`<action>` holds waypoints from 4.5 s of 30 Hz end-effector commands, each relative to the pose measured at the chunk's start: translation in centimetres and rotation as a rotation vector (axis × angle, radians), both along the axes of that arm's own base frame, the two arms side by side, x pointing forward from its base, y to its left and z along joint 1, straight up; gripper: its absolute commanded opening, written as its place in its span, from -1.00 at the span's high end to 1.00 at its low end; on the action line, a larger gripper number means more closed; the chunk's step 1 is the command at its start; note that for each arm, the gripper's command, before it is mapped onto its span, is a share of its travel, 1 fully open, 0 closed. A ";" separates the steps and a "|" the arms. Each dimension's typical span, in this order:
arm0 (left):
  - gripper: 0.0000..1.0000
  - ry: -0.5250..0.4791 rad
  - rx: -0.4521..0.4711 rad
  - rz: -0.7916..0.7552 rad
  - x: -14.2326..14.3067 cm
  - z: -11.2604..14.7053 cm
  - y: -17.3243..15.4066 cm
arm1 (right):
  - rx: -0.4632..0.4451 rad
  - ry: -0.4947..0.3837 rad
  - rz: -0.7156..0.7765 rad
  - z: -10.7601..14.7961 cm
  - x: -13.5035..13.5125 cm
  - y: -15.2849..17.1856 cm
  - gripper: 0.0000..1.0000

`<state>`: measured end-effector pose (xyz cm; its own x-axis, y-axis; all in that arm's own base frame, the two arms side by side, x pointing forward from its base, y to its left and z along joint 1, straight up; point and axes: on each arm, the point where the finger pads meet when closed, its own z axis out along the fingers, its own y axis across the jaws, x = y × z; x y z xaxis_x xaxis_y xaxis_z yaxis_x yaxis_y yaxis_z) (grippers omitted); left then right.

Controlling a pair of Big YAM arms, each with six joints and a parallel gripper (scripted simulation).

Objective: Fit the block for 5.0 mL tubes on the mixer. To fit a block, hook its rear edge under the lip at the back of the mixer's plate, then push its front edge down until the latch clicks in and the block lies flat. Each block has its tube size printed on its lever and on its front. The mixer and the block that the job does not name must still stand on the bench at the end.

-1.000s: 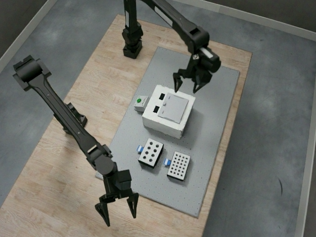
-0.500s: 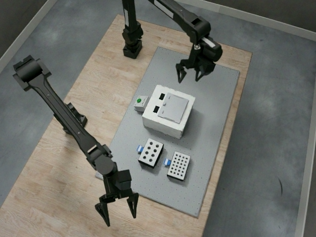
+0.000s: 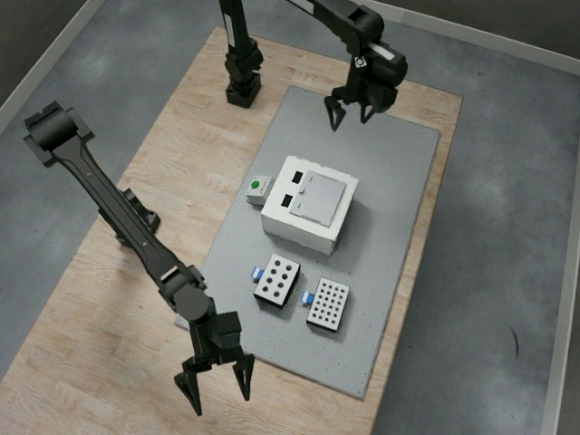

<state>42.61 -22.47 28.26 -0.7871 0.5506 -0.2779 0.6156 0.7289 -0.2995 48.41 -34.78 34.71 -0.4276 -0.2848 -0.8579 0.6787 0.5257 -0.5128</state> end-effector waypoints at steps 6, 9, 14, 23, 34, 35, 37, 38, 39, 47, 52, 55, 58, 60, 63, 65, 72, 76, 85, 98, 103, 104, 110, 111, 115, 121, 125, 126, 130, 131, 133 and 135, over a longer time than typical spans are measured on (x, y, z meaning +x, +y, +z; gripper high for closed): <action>-1.00 0.000 0.050 0.105 -0.5 0.9 3.4 | -0.001 -0.024 -0.012 0.8 -0.4 -0.7 -1.00; -1.00 0.012 0.082 0.169 -1.3 1.2 5.0 | -0.001 -0.024 -0.011 0.8 -0.4 -0.6 -1.00; -1.00 0.014 0.098 0.204 -2.1 1.3 8.0 | -0.001 -0.025 -0.011 0.8 -0.4 -0.6 -1.00; -1.00 0.056 0.153 0.297 -3.3 0.2 10.3 | -0.002 -0.026 -0.011 0.8 -0.4 -0.6 -1.00; -1.00 0.075 0.228 0.445 -6.5 0.6 15.3 | -0.002 -0.027 -0.011 0.9 -0.4 -0.6 -1.00; -1.00 0.073 0.224 0.438 -6.7 0.4 15.7 | -0.002 -0.027 -0.011 0.9 -0.4 -0.6 -1.00; -1.00 0.085 0.236 0.459 -7.0 0.1 16.2 | -0.002 -0.027 -0.011 0.9 -0.4 -0.6 -1.00; -1.00 0.085 0.236 0.459 -7.0 0.1 16.2 | -0.002 -0.027 -0.011 0.9 -0.4 -0.6 -1.00; -1.00 0.096 0.257 0.470 -7.0 -0.3 16.3 | -0.002 -0.027 -0.011 0.9 -0.4 -0.6 -1.00; -1.00 0.121 0.303 0.583 -9.8 -0.7 19.7 | -0.003 -0.028 -0.011 1.0 -0.5 -0.6 -1.00; -1.00 0.133 0.352 0.649 -11.7 -0.6 21.3 | -0.003 -0.028 -0.011 1.0 -0.5 -0.6 -1.00; -1.00 0.142 0.362 0.667 -12.1 -0.8 21.6 | -0.003 -0.028 -0.011 1.0 -0.5 -0.6 -1.00; -1.00 0.178 0.398 0.714 -12.7 -1.9 22.6 | -0.003 -0.029 -0.011 1.1 -0.5 -0.6 -1.00; -1.00 0.184 0.387 0.702 -13.7 -2.3 23.4 | -0.003 -0.029 -0.011 1.1 -0.5 -0.6 -1.00; -1.00 0.157 0.373 0.686 -13.9 -1.9 23.8 | -0.004 -0.029 -0.011 1.1 -0.5 -0.6 -1.00; -1.00 0.137 0.368 0.671 -13.8 -1.4 23.6 | -0.004 -0.029 -0.011 1.1 -0.5 -0.6 -1.00; -1.00 0.134 0.367 0.655 -14.3 -1.5 24.1 | -0.004 -0.030 -0.011 1.1 -0.5 -0.6 -1.00; -1.00 0.161 0.375 0.650 -14.9 -2.2 24.6 | -0.004 -0.030 -0.011 1.2 -0.5 -0.6 -1.00; -1.00 0.142 0.374 0.642 -16.1 -2.0 25.5 | -0.005 -0.031 -0.011 1.2 -0.5 -0.6 -1.00; -1.00 0.154 0.378 0.644 -17.3 -2.5 26.9 | 0.125 0.083 0.100 -1.0 0.5 5.1 -1.00; -1.00 0.135 0.375 0.651 -16.9 -2.3 26.8 | 0.199 0.153 0.133 -2.4 0.1 7.1 -1.00; -1.00 0.133 0.374 0.654 -16.8 -2.3 26.8 | 0.214 0.169 0.139 -2.8 -0.1 7.4 -1.00; -1.00 0.127 0.372 0.663 -16.2 -2.3 26.7 | 0.274 0.247 0.169 -4.8 -0.4 9.1 -1.00; -1.00 0.128 0.372 0.665 -16.2 -2.3 26.6 | 0.288 0.260 0.179 -4.9 -0.5 9.8 -1.00; -1.00 0.131 0.372 0.670 -16.0 -2.3 26.5 | 0.337 0.301 0.207 -4.9 -1.4 11.8 -1.00; -1.00 0.126 0.375 0.641 -15.8 -2.2 26.4 | 0.423 0.383 0.229 -5.9 -2.9 13.8 -1.00; -1.00 0.121 0.375 0.632 -15.7 -2.1 26.4 | 0.440 0.415 0.243 -6.4 -3.0 14.4 -1.00; -1.00 0.124 0.376 0.630 -15.6 -2.1 26.4 | 0.455 0.438 0.251 -6.6 -3.2 15.0 -1.00; -1.00 0.124 0.374 0.642 -15.5 -2.0 26.3 | 0.501 0.478 0.276 -5.9 -4.3 16.8 -1.00; -1.00 0.119 0.373 0.647 -15.5 -1.8 26.3 | 0.512 0.485 0.279 -5.7 -4.5 17.1 -1.00; -1.00 0.110 0.370 0.657 -15.6 -1.5 26.3 | 0.535 0.499 0.284 -5.1 -5.2 17.7 -1.00; -1.00 0.100 0.369 0.659 -15.7 -1.2 26.3 | 0.560 0.518 0.290 -4.8 -5.7 18.3 -1.00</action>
